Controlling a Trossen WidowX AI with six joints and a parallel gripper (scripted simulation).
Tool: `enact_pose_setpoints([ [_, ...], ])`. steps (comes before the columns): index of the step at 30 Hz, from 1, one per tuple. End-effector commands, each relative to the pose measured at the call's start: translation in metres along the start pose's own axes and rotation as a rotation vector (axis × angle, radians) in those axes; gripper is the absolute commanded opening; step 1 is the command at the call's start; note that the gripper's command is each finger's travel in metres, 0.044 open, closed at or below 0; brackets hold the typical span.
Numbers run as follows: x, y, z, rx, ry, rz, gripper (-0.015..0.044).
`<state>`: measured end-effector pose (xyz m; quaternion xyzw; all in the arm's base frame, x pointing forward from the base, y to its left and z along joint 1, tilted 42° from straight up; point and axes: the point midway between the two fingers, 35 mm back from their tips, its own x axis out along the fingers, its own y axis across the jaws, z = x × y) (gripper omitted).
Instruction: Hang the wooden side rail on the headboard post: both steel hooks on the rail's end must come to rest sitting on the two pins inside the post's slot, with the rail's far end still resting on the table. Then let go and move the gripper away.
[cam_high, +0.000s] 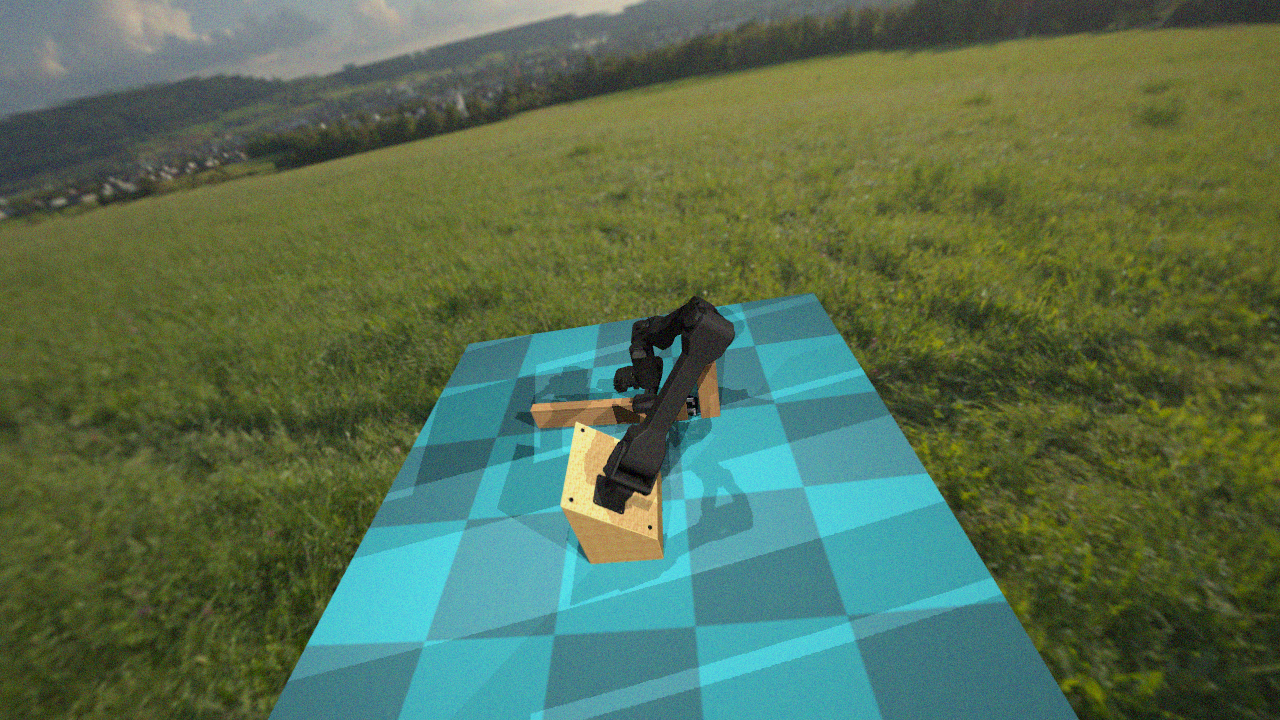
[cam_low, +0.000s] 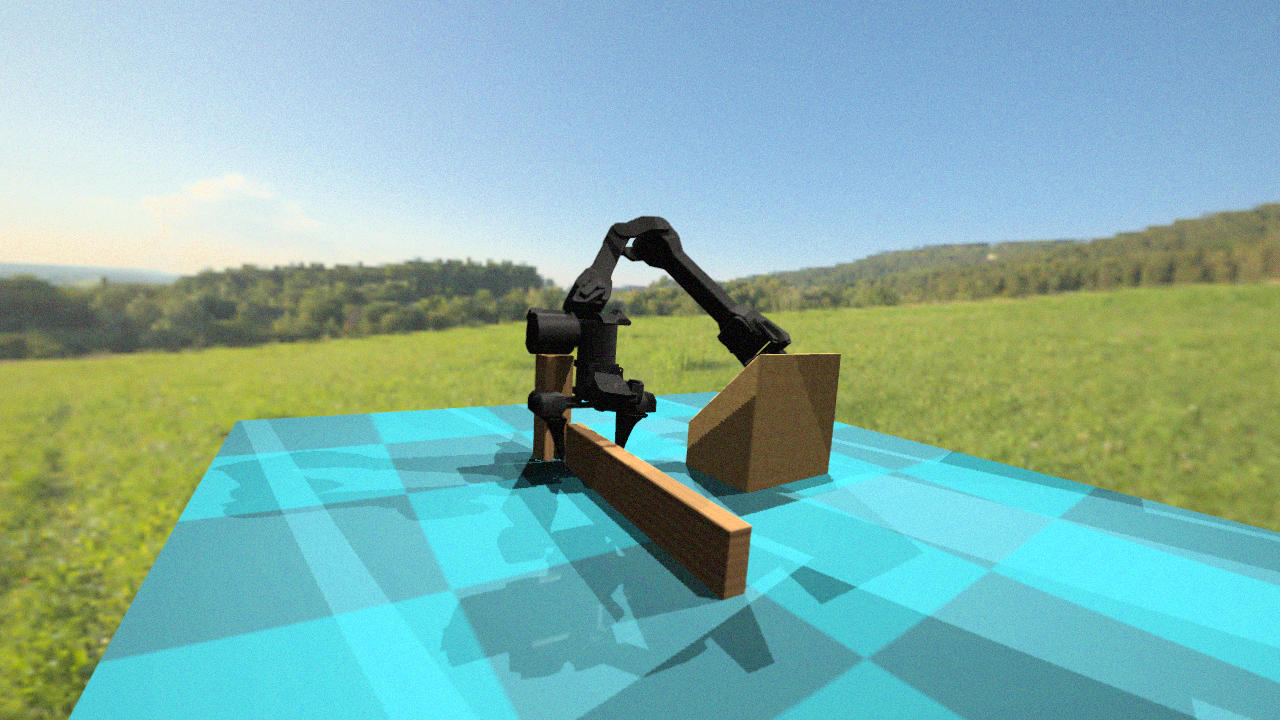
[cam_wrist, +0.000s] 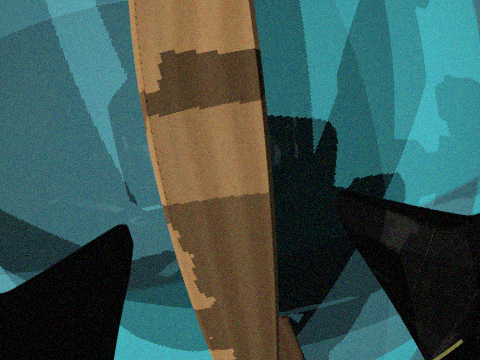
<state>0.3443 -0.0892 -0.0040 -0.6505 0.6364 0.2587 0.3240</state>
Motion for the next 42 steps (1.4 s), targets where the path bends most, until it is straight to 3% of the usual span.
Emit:
enact_pose_setpoints([
  [1, 0.0103, 0.0050, 0.0007, -0.015, 0.008, 0.017, 0.0440],
  [12, 0.0187, 0.0059, 0.0001, -0.016, 0.009, 0.016, 0.0440],
  [24, 0.0187, 0.0059, 0.0001, -0.016, 0.009, 0.016, 0.0125],
  [30, 0.0187, 0.0059, 0.0001, -0.016, 0.009, 0.016, 0.0085],
  [33, 0.0187, 0.0059, 0.0001, -0.016, 0.009, 0.016, 0.0006],
  [42, 0.0171, 0.0060, 0.0002, -0.029, 0.009, 0.016, 0.0000],
])
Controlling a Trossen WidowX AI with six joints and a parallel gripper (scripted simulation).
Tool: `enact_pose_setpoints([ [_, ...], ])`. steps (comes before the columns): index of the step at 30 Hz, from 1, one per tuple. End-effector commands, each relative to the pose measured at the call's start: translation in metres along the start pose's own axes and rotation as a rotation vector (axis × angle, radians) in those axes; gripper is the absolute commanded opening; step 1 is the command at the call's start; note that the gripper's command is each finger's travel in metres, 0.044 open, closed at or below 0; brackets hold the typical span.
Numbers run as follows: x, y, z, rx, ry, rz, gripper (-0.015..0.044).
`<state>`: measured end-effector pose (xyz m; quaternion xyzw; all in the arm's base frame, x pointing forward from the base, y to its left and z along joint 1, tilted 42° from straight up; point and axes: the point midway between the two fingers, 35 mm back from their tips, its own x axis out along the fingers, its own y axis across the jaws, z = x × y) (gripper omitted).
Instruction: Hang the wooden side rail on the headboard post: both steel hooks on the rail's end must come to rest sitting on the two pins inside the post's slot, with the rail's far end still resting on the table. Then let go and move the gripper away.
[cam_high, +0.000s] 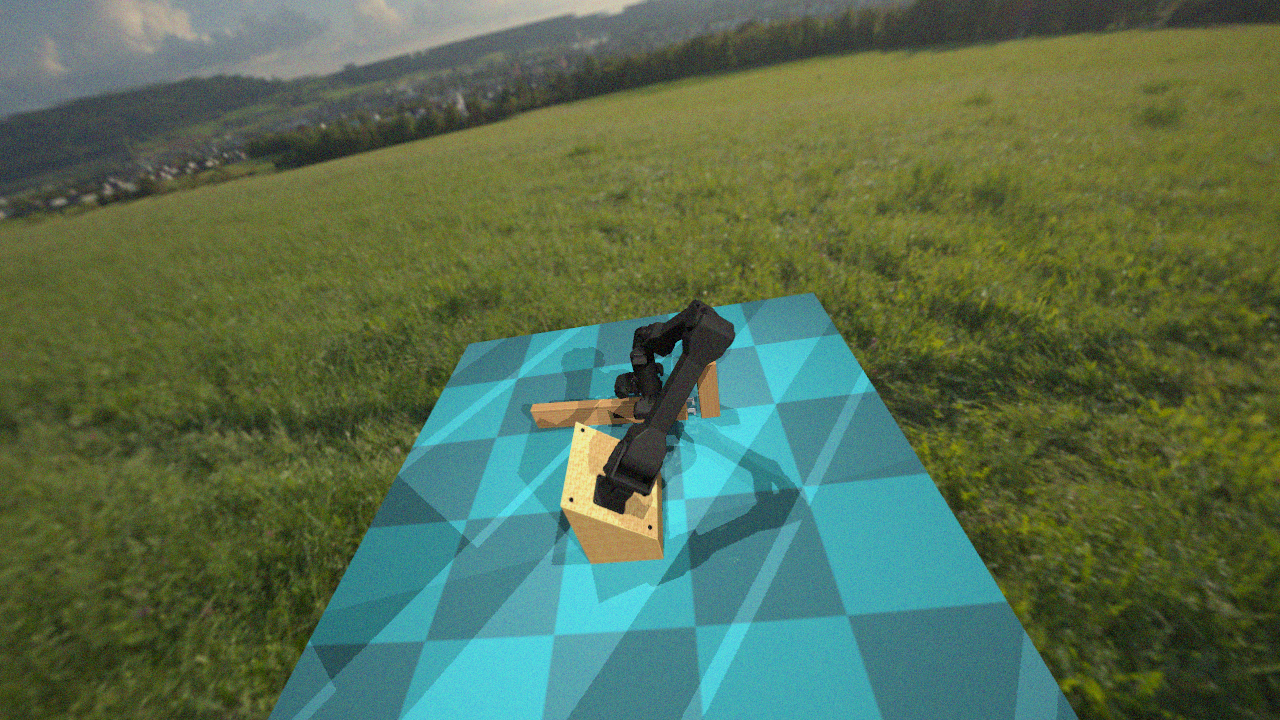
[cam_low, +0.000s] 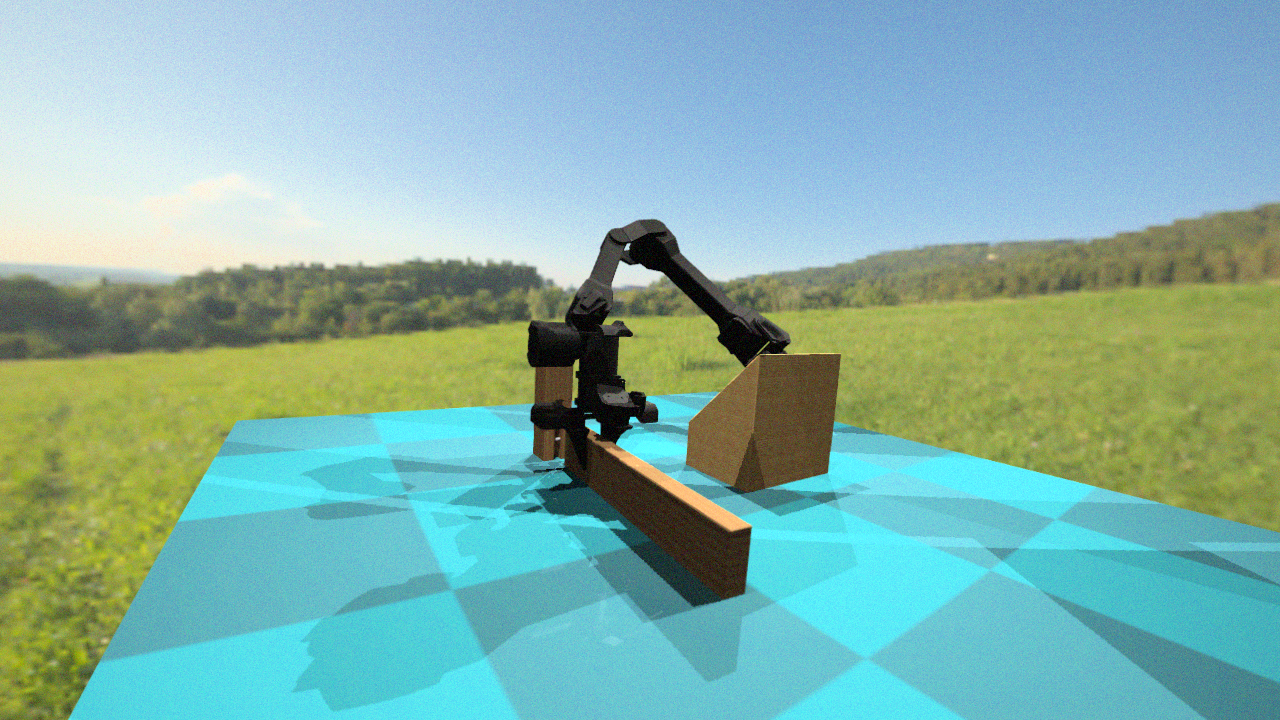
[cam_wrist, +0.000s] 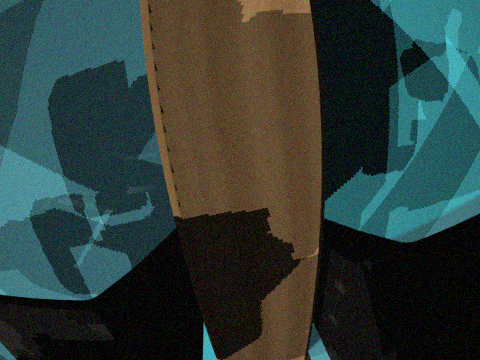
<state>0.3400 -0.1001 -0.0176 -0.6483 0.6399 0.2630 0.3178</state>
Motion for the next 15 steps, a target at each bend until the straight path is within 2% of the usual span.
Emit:
enact_pose_setpoints([
  [1, 0.0000, 0.0008, -0.0002, -0.027, 0.006, 0.003, 0.0000],
  [15, -0.0003, -0.0020, 0.0002, -0.101, 0.006, 0.003, 0.0000],
])
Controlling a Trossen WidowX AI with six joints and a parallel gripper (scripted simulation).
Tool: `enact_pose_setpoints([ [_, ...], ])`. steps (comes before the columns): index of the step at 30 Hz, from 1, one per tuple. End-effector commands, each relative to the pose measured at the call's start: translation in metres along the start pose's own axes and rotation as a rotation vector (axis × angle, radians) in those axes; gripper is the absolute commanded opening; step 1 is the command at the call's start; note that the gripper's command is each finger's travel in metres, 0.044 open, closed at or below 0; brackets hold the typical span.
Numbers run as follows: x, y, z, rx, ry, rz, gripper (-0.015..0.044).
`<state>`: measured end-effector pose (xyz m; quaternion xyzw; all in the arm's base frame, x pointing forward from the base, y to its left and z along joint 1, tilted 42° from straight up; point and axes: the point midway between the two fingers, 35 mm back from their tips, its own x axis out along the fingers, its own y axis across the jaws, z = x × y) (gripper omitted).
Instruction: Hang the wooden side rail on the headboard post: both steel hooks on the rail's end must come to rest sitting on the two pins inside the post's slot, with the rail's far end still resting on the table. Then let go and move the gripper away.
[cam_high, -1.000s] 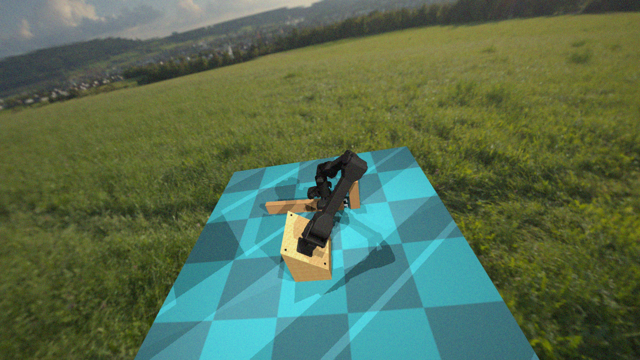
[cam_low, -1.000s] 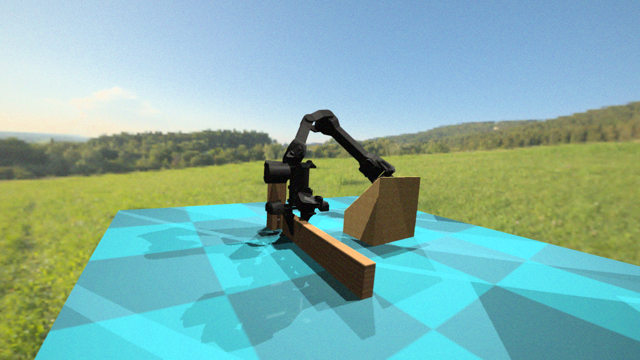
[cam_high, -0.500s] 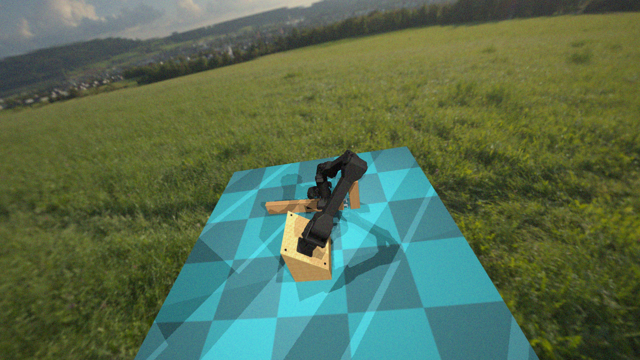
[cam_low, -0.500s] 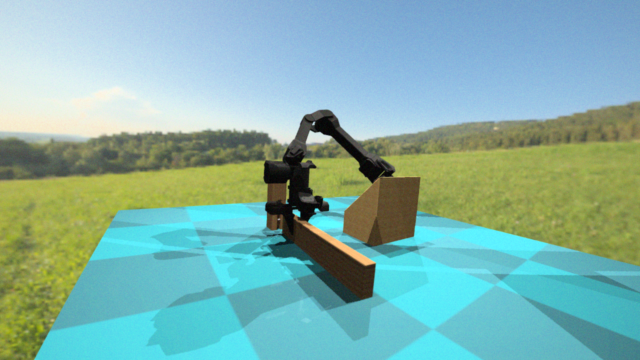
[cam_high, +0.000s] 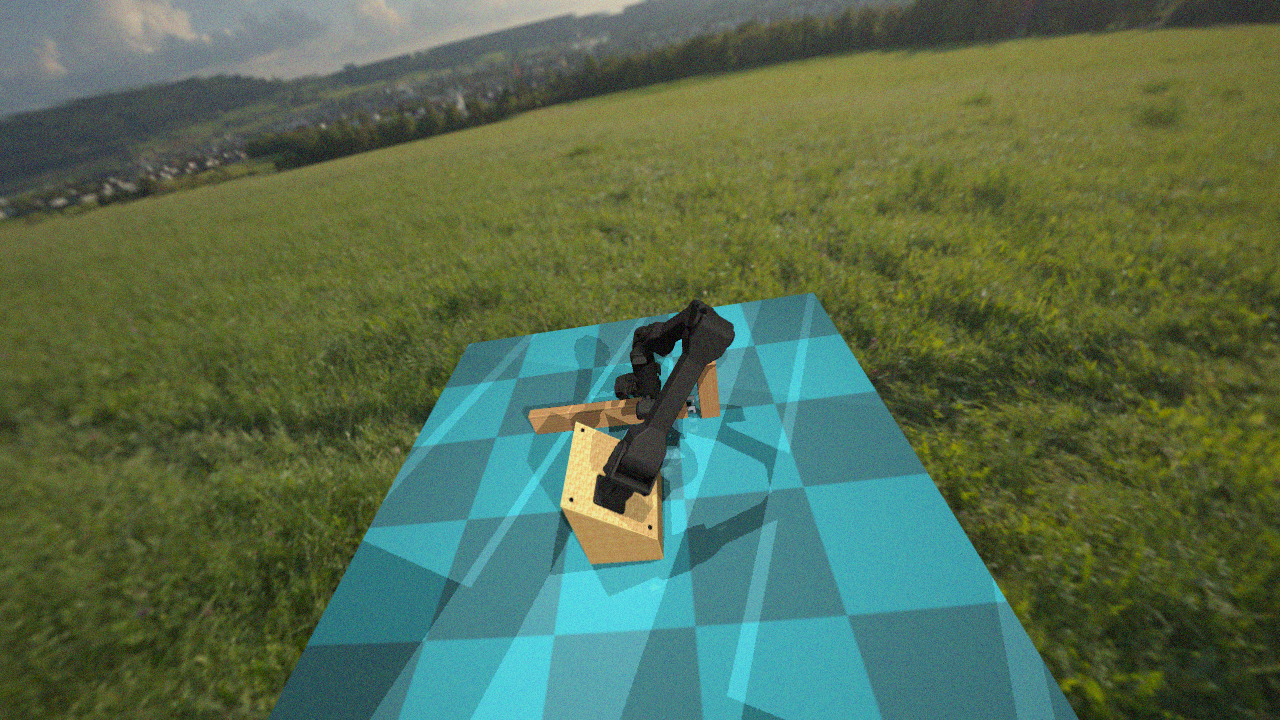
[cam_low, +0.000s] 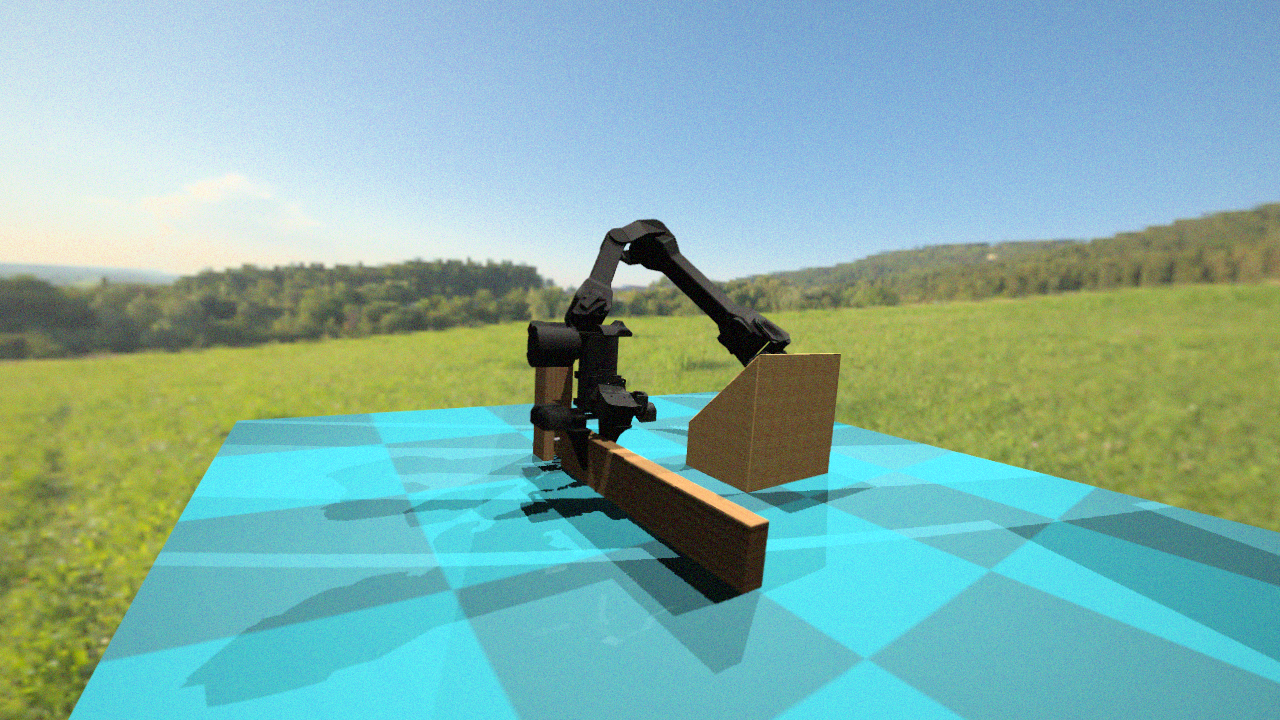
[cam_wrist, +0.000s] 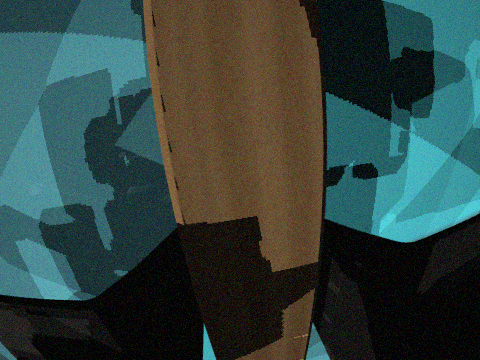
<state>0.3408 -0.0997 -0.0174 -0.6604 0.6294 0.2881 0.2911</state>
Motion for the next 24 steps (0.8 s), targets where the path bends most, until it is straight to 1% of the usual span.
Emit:
enact_pose_setpoints([
  [1, 0.0000, -0.0017, -0.0001, -0.021, 0.004, 0.002, 0.0000],
  [24, -0.0009, -0.0027, -0.0001, -0.021, 0.004, 0.002, 0.0000],
])
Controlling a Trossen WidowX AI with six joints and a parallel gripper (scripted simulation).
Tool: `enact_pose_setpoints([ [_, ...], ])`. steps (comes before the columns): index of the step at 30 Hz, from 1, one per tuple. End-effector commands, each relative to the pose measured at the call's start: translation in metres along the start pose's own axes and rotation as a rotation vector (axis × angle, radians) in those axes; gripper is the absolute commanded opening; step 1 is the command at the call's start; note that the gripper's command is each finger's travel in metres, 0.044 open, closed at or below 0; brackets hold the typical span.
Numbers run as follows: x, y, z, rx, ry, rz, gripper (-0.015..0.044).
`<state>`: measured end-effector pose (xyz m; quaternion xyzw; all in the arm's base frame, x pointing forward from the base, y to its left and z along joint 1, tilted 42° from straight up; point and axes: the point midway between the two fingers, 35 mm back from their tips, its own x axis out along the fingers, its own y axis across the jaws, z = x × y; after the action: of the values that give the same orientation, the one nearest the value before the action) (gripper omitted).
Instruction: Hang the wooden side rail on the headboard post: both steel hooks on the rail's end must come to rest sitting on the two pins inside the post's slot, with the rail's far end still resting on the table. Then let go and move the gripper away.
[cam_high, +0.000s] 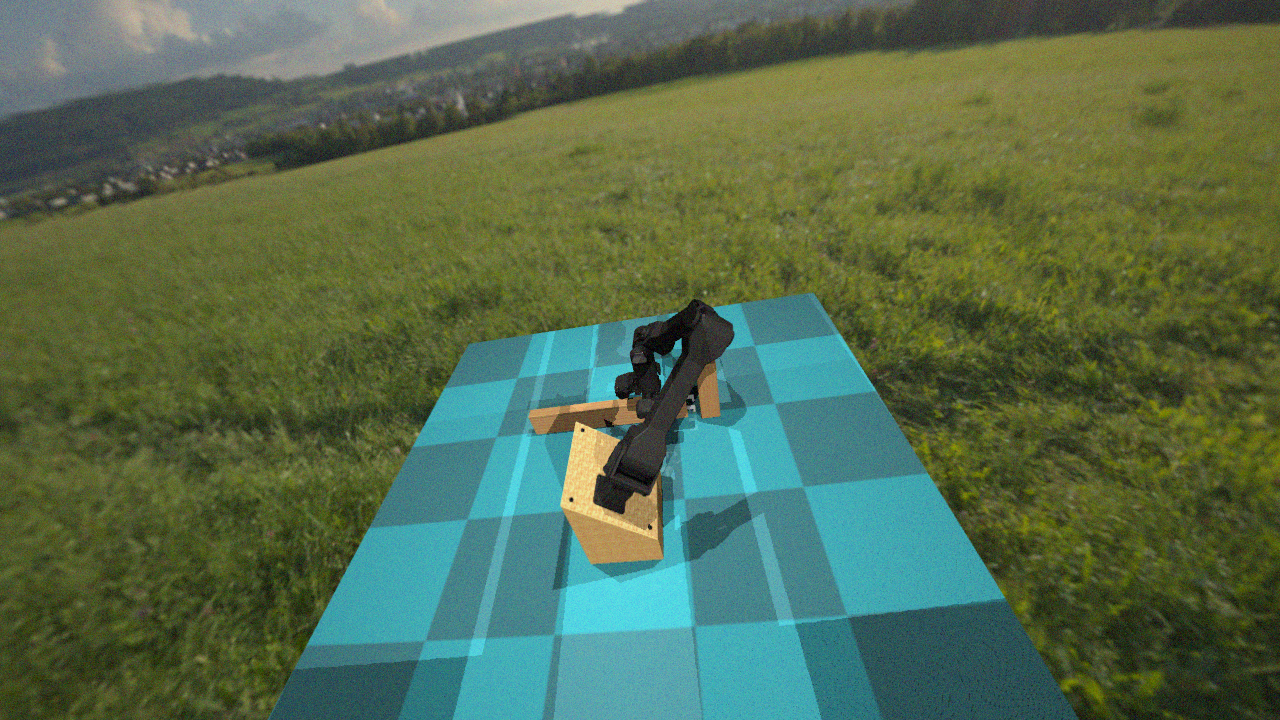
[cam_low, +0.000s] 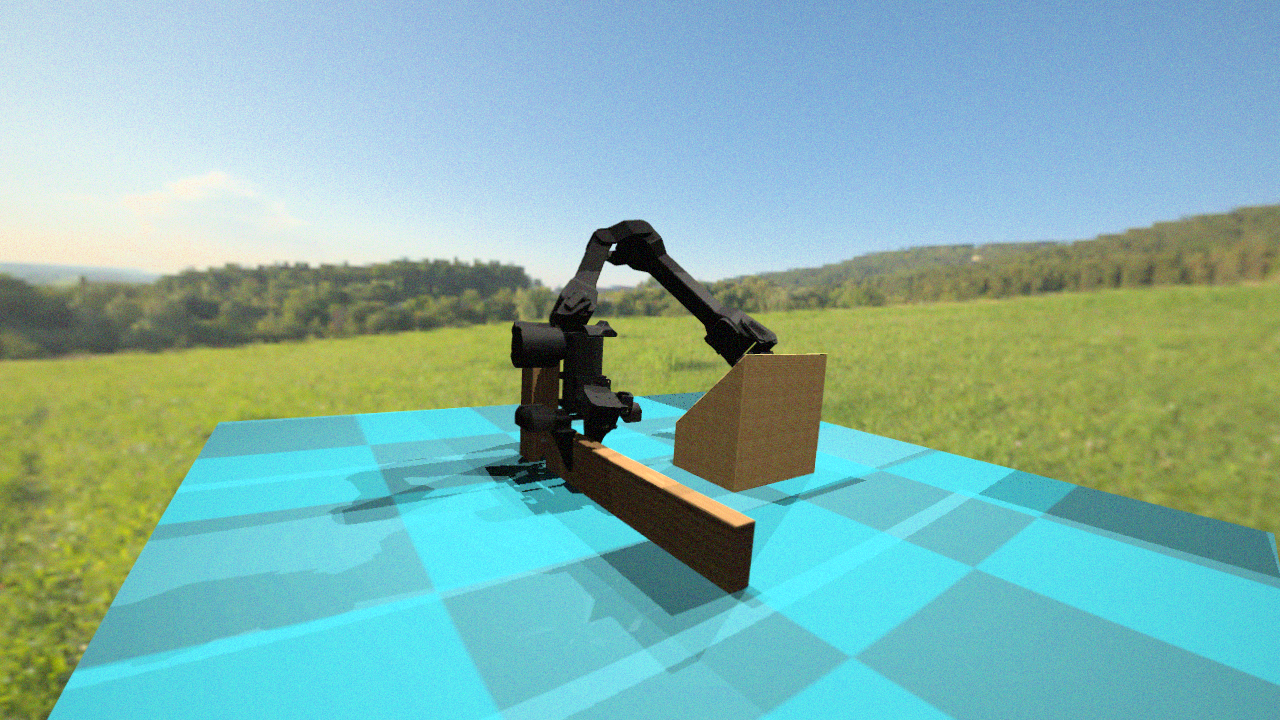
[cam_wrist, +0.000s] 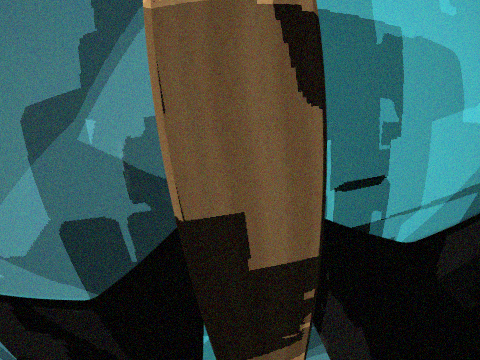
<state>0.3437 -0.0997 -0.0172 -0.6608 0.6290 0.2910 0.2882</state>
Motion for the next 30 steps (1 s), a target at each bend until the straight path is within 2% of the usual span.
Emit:
enact_pose_setpoints([
  [1, -0.0010, 0.0002, 0.0000, -0.013, 0.004, 0.000, 0.0000],
  [30, -0.0058, 0.0002, 0.0001, -0.013, 0.004, 0.000, 0.0000],
])
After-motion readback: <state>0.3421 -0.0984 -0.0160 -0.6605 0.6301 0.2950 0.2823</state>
